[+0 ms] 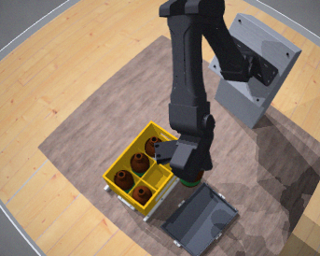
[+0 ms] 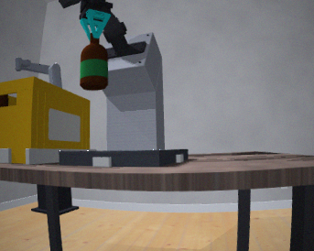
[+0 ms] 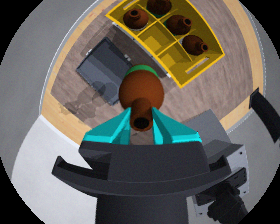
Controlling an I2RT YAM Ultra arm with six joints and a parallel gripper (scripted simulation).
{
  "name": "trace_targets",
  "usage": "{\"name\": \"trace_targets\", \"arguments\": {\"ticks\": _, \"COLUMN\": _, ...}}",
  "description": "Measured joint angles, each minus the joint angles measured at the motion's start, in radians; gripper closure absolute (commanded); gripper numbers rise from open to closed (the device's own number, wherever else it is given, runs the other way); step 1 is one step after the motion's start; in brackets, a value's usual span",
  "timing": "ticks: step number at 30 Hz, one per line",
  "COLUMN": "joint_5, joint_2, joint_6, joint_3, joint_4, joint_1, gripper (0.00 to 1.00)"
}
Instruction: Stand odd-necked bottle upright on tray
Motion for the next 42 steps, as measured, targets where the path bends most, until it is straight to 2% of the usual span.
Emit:
{"name": "trace_targets", "arguments": {"ticks": 11, "joint_5": 0.106, "joint_2": 0.089, "joint_6": 0.085, "joint_3": 0.067, "joint_4": -0.019, "joint_1": 0.118, "gripper": 1.00}}
{"name": "trace_targets", "arguments": {"ticks": 22, "joint_5": 0.200, "joint_2": 0.221, "joint_6": 0.177, "joint_3": 0.171, "joint_4": -0.040, "joint_1": 0.240, "gripper": 1.00}}
{"name": "trace_targets", "arguments": {"ticks": 42, "joint_5": 0.288, "joint_2": 0.383, "joint_6": 0.282, "joint_3": 0.319, "joint_4": -0.087, "joint_1": 0.341, "gripper": 1.00}}
